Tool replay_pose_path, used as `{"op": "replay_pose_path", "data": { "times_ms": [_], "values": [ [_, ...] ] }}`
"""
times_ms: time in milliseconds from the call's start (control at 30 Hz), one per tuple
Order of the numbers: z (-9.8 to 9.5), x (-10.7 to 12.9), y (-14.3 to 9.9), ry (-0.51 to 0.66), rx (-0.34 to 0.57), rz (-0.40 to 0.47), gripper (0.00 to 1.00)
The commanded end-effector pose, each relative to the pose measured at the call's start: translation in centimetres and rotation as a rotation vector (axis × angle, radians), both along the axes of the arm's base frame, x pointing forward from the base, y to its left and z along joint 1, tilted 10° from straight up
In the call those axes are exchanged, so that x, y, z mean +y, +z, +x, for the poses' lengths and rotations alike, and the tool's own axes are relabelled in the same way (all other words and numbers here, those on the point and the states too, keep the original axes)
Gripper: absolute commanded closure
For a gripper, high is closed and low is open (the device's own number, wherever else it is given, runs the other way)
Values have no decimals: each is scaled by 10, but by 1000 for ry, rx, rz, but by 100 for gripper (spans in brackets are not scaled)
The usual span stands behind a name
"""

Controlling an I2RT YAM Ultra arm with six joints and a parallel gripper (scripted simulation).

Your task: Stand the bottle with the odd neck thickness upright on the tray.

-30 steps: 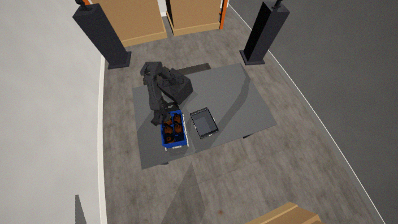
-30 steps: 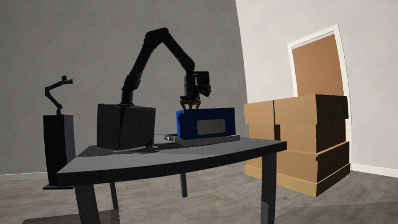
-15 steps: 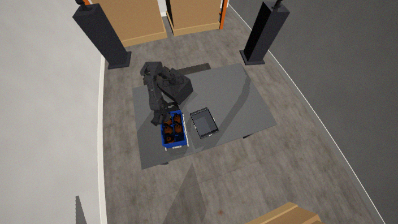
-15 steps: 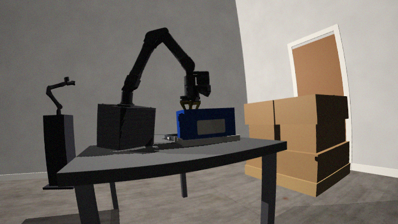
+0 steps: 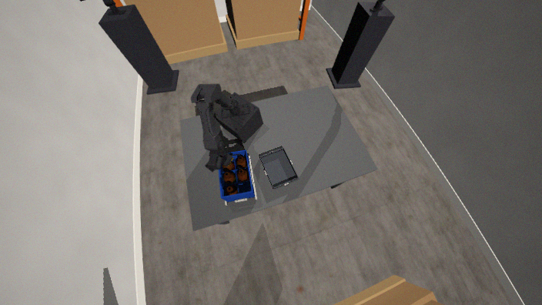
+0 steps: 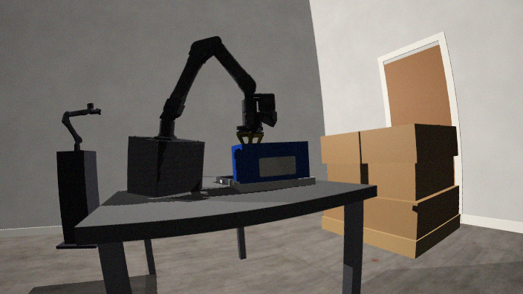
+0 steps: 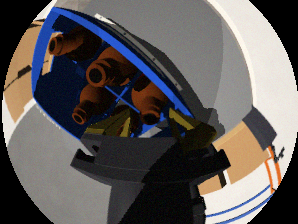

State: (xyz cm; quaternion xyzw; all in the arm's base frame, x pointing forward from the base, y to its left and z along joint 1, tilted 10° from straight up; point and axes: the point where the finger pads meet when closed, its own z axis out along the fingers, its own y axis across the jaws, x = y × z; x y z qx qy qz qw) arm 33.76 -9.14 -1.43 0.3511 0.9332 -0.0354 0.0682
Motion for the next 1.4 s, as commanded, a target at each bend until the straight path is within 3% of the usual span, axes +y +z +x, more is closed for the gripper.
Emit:
{"op": "replay_pose_path", "data": {
  "times_ms": [0, 667, 700, 1367],
  "values": [
    [-1, -5, -3, -3, -12, -14, 39],
    [-1, -5, -3, -3, -12, -14, 39],
    [-1, -5, -3, -3, -12, -14, 100],
    [-1, -4, -3, -4, -13, -12, 100]
  ]
}}
